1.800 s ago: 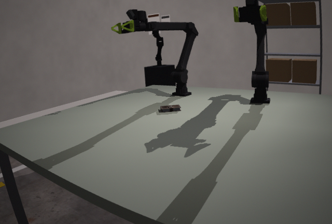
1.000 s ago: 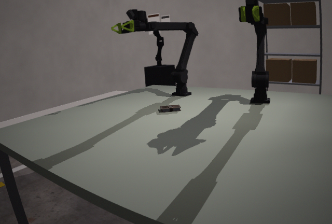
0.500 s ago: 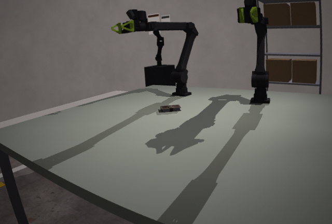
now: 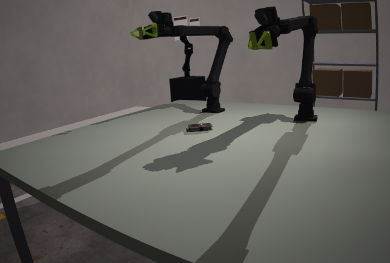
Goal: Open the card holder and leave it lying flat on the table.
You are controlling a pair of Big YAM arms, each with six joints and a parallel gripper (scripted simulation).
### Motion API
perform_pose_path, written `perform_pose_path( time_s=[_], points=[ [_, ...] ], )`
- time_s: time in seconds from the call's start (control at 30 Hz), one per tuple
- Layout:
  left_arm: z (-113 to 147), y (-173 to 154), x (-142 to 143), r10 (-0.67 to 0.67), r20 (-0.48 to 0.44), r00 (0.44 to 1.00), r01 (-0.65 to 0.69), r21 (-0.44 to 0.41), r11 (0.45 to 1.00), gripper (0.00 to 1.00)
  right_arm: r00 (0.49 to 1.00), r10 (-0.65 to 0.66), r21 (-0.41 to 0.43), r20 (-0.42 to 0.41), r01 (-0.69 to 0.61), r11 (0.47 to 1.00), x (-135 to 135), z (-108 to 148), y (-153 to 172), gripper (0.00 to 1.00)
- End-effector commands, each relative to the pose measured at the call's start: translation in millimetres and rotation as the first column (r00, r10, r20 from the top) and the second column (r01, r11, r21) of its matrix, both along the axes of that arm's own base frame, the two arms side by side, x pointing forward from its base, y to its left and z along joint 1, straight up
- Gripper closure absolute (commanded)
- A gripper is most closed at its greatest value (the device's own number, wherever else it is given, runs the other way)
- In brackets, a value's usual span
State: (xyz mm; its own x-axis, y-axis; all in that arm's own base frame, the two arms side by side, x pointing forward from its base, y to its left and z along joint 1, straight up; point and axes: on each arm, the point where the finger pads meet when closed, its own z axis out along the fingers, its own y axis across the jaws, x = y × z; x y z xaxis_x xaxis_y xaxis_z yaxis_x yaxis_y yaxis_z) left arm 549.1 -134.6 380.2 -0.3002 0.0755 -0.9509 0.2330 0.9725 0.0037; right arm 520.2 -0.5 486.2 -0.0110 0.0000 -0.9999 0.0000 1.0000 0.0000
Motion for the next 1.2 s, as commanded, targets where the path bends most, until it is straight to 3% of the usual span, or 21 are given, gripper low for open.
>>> perform_pose_path(
  time_s=[0.0, 0.37, 0.43, 0.5, 0.9, 1.0, 1.17],
  points=[
    [13, -34, 10, -0.054, -0.015, 0.998, 0.054, 0.015, 0.998, 0.66, 0.999, 0.000, 0.000, 0.040, 0.000, 1.000, 0, 23, 0, 0.00],
    [-91, -166, -23, -0.250, -0.288, 0.925, 0.285, 0.085, 0.955, 0.66, 0.999, 0.000, 0.000, 0.040, 0.000, 1.000, 0, 23, 0, 0.00],
    [-91, -166, -23, -0.250, -0.288, 0.925, 0.285, 0.085, 0.955, 0.66, 0.999, 0.000, 0.000, 0.040, 0.000, 1.000, 0, 23, 0, 0.00],
    [-105, -186, -33, -0.275, -0.328, 0.904, 0.319, 0.090, 0.943, 0.66, 0.999, 0.000, 0.000, 0.040, 0.000, 1.000, 0, 23, 0, 0.00],
    [-217, -299, -134, -0.381, -0.597, 0.706, 0.575, 0.169, 0.801, 0.66, 0.999, 0.000, 0.000, 0.040, 0.000, 1.000, 0, 23, 0, 0.00],
    [-226, -306, -145, -0.382, -0.617, 0.688, 0.594, 0.175, 0.786, 0.66, 0.999, 0.000, 0.000, 0.040, 0.000, 1.000, 0, 23, 0, 0.00],
    [-268, -334, -195, -0.372, -0.709, 0.599, 0.676, 0.199, 0.709, 0.66, 0.999, 0.000, 0.000, 0.040, 0.000, 1.000, 0, 23, 0, 0.00]
  ],
)
